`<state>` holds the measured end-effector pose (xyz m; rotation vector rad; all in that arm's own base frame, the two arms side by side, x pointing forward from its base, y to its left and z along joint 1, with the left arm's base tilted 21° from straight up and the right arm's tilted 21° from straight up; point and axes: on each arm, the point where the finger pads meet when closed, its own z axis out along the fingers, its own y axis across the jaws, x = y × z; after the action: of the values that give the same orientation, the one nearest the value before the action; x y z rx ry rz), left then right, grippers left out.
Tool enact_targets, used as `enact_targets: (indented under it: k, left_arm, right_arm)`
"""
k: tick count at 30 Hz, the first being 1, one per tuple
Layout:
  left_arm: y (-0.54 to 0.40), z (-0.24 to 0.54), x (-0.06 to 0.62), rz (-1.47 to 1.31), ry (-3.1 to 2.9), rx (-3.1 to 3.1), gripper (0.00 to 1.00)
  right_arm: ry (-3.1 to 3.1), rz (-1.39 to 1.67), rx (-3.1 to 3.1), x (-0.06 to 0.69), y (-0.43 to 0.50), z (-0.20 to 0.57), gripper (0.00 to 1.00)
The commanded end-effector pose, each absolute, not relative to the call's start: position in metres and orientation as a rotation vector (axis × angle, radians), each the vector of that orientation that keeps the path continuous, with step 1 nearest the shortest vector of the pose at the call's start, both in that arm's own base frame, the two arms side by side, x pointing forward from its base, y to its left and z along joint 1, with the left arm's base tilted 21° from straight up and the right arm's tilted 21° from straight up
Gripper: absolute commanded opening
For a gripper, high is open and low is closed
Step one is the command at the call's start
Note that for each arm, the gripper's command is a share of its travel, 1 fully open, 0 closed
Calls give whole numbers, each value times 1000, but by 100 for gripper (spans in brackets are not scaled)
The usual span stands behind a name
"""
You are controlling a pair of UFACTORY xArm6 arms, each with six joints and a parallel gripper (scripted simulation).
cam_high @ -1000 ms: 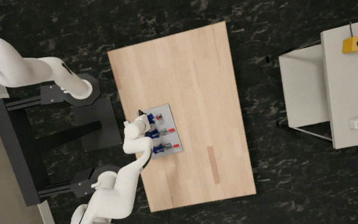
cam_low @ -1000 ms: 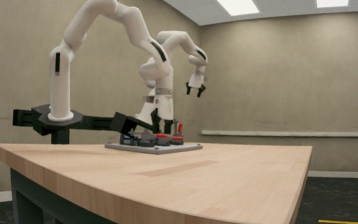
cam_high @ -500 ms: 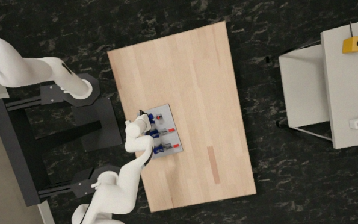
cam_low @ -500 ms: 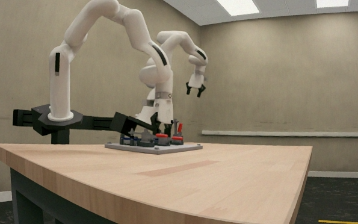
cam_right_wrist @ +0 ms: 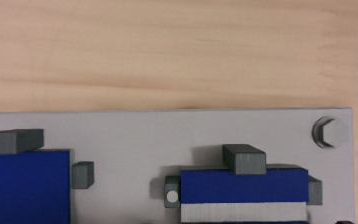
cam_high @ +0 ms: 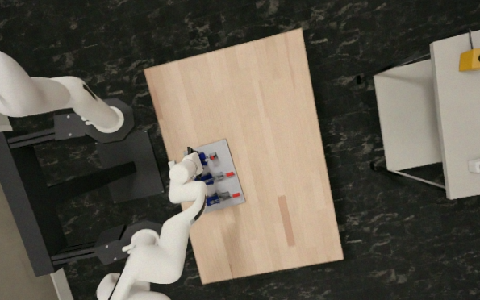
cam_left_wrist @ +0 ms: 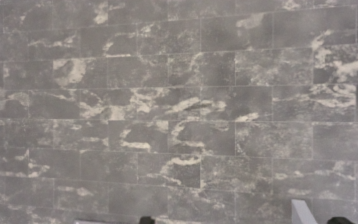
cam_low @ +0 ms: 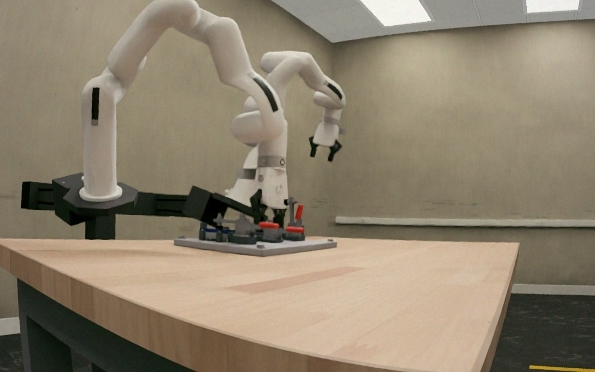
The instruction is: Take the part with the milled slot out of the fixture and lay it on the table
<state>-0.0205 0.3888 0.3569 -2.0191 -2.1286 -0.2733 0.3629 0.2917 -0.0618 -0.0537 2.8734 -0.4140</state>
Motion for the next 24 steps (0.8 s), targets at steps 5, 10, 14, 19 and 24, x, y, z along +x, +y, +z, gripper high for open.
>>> enact_targets:
  k: [5, 10, 14, 19, 24]
  left_arm:
    - [389, 358, -21, -277, -2127, -2017, 100]
    - [389, 358, -21, -277, -2127, -2017, 100]
    - [389, 358, -21, -277, -2127, -2017, 100]
    - [389, 358, -21, -277, -2127, -2017, 100]
    - [389, 358, -21, -277, -2127, -2017, 100]
  right_arm:
    - [2872, -410, -54, 364, 293, -61, 100]
    - [2872, -410, -54, 364, 293, -61, 100]
    - [2872, -410, -54, 364, 293, -61, 0]
    - [2872, -410, -54, 364, 293, -61, 0]
    - [2872, -410, -54, 364, 293, -61, 0]
